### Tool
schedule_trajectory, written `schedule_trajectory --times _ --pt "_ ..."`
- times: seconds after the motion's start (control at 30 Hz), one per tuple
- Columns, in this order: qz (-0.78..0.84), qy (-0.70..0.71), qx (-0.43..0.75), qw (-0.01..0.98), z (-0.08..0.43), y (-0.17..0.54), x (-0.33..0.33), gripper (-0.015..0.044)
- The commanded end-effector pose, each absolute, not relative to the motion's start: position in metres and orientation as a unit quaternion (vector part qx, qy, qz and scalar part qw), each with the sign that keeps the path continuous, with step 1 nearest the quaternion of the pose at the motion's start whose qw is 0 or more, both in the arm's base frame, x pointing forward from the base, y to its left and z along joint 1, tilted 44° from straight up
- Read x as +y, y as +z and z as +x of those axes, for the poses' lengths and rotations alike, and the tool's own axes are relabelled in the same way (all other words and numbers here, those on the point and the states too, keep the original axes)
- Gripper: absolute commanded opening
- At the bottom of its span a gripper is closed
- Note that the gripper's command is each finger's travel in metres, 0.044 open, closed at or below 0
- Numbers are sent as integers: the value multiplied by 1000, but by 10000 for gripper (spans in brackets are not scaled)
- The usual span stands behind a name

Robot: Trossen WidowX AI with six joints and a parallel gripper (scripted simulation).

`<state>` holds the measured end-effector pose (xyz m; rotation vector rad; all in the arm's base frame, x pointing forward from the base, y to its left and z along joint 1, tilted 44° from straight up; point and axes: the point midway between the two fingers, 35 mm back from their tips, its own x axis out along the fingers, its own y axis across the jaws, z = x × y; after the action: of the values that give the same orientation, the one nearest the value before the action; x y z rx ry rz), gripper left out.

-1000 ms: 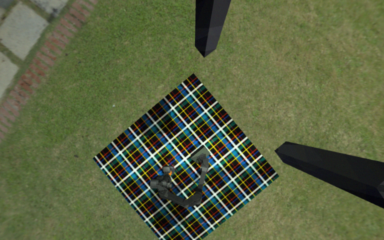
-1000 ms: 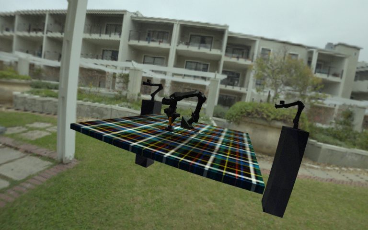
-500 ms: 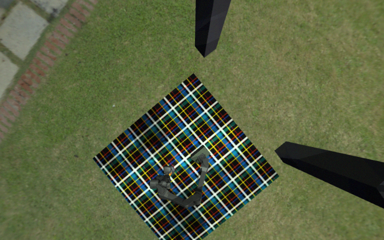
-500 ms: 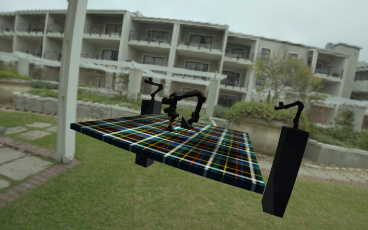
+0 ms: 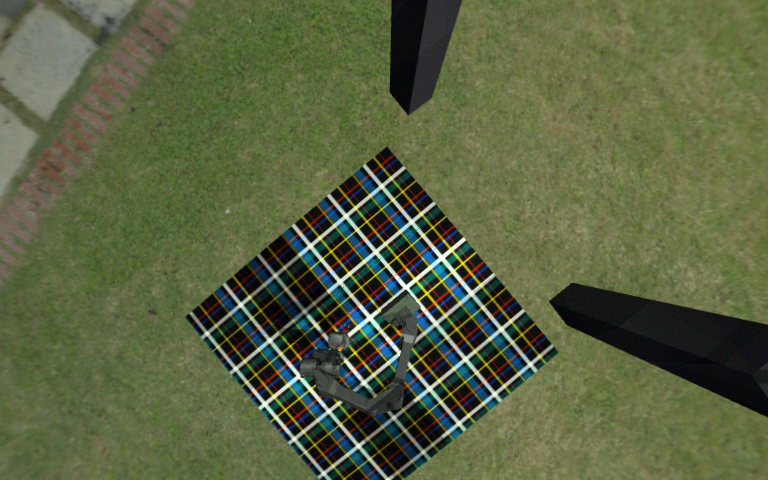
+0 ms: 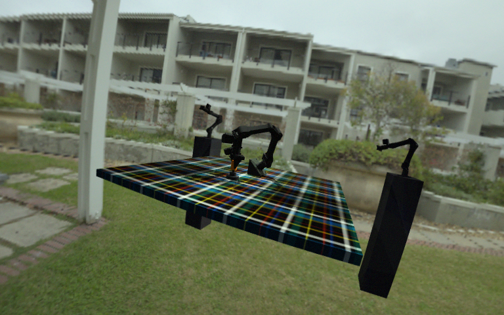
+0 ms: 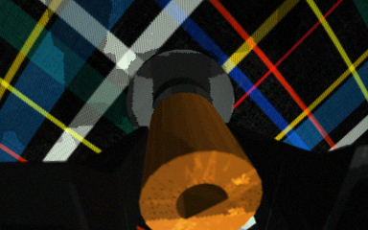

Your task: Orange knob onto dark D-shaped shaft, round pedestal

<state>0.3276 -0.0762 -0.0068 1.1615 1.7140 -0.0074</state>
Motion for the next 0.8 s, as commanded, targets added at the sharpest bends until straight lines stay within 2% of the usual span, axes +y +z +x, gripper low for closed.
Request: schedule_trajectory --times 0.0,0.77 --pt "485 -6 712 508 325 -8 -75 0" --pt "485 -6 712 508 328 -5 -78 0"
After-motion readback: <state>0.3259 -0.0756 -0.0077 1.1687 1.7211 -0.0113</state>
